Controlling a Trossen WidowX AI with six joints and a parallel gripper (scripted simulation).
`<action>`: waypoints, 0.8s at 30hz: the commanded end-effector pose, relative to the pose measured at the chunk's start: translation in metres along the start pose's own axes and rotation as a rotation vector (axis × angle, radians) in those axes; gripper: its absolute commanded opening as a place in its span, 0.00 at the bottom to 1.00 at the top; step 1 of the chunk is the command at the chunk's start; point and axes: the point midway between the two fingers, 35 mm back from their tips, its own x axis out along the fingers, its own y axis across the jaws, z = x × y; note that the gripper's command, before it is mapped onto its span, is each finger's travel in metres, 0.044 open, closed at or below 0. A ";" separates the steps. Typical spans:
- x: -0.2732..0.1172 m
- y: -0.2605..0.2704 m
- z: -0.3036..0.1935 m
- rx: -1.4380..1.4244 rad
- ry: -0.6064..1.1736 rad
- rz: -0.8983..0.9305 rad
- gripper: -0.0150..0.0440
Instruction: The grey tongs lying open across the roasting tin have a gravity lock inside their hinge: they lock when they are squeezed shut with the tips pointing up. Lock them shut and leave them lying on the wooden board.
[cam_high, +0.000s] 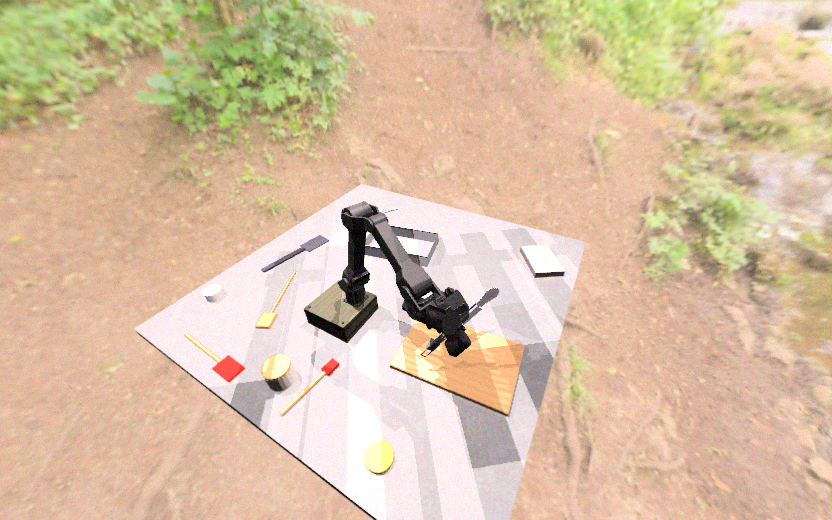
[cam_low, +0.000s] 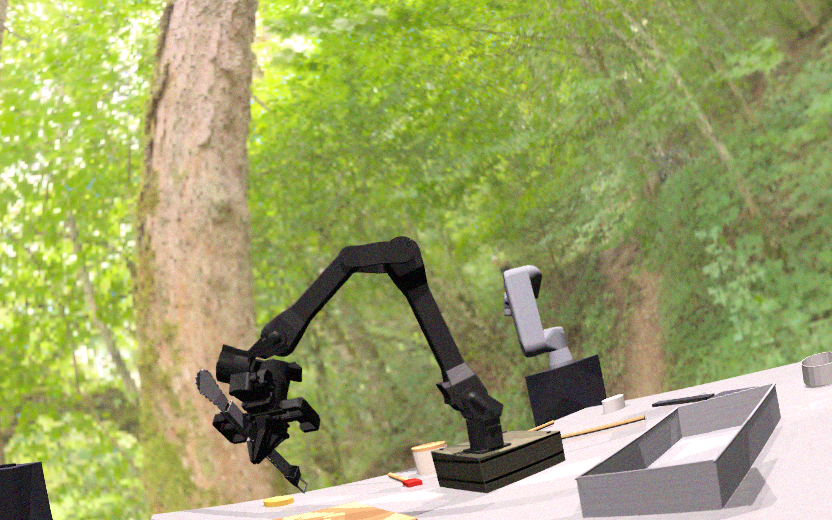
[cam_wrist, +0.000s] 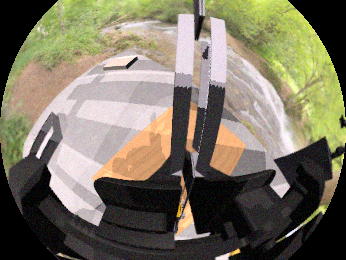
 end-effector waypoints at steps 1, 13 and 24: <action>0.006 -0.003 0.003 0.013 0.097 -0.001 0.00; 0.016 -0.001 0.006 0.019 0.393 -0.005 0.00; 0.014 0.004 0.010 -0.017 0.658 -0.026 0.00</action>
